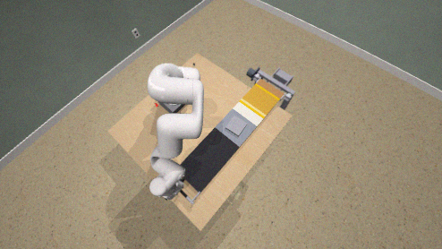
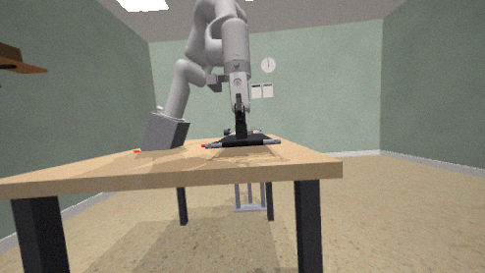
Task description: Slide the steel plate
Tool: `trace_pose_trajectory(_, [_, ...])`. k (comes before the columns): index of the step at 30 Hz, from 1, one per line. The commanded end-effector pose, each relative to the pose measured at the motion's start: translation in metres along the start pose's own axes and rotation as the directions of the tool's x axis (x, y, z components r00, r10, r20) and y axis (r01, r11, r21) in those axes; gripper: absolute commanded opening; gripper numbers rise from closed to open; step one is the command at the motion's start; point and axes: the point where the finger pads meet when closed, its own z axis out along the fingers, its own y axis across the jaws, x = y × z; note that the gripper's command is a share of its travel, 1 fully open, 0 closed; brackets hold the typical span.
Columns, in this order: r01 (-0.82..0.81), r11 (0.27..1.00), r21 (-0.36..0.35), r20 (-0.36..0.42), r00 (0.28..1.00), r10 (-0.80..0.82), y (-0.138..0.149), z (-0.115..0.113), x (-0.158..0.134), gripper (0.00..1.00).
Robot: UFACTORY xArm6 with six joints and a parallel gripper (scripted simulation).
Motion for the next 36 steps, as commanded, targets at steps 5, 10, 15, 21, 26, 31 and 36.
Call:
trace_pose_trajectory(5, [0.0, 1.0, 0.003, 0.002, 1.0, 0.0, -0.001, 0.001, -0.001, 0.41])
trace_pose_trajectory(10, [0.0, 1.0, 0.003, 0.002, 1.0, 0.0, -0.001, 0.007, -0.001, 0.41])
trace_pose_trajectory(15, [0.0, 1.0, 0.003, 0.002, 1.0, 0.0, -0.001, 0.016, -0.001, 0.41])
trace_pose_trajectory(21, [0.0, 1.0, 0.003, 0.002, 1.0, 0.0, -0.001, 0.023, -0.001, 0.41])
trace_pose_trajectory(26, [0.0, 1.0, 0.003, 0.002, 1.0, 0.0, -0.001, 0.033, -0.001, 0.41])
trace_pose_trajectory(31, [0.0, 1.0, 0.003, 0.002, 1.0, 0.0, -0.001, 0.04, -0.001, 0.41])
trace_pose_trajectory(36, [0.0, 1.0, 0.003, 0.002, 1.0, 0.0, -0.001, 0.043, -0.001, 0.41])
